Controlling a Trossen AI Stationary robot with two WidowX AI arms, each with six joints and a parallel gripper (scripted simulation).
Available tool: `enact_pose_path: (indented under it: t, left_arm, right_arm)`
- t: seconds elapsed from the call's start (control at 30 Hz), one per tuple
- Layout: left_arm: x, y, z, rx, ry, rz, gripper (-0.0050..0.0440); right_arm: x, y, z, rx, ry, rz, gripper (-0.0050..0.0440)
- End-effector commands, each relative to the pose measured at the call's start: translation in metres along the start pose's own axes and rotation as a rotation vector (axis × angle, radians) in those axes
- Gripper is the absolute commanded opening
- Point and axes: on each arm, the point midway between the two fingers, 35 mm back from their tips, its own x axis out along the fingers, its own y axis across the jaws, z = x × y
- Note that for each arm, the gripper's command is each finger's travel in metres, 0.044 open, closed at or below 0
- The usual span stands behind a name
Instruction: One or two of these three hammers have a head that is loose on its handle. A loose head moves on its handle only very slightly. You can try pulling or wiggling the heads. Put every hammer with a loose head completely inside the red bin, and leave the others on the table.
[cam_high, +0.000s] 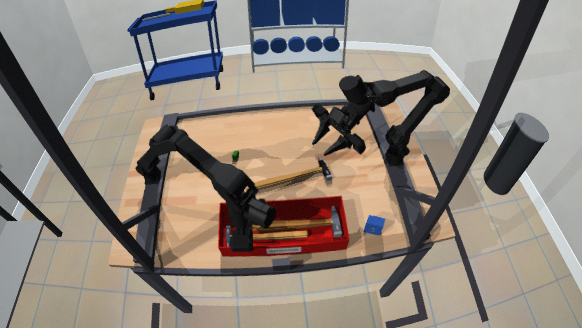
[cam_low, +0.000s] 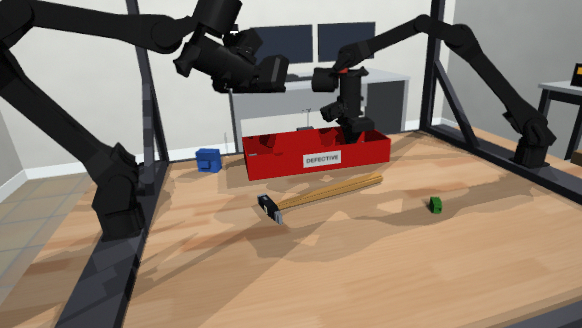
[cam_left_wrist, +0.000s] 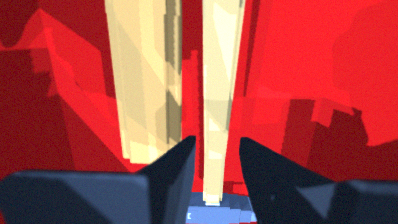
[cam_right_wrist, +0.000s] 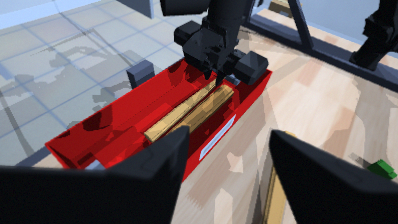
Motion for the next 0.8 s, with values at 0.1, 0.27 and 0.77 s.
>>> enact_pose_path:
  t: [0.1,0.27,0.77]
  left_arm:
    - [-0.061,-0.002,0.007,-0.002,-0.056,-0.034,0.0120]
    - [-0.085,-0.001,0.006,-0.002,-0.029,-0.015,0.0120]
    - [-0.120,-0.001,-0.015,-0.004,-0.117,-0.030,0.0240]
  right_arm:
    - [-0.008,-0.003,0.001,-0.020,-0.040,0.006,0.0218]
    - [-0.010,-0.006,-0.003,-0.025,-0.050,0.012,0.0218]
    - [-0.008,-0.032,-0.028,-0.035,0.115,-0.024,0.0240]
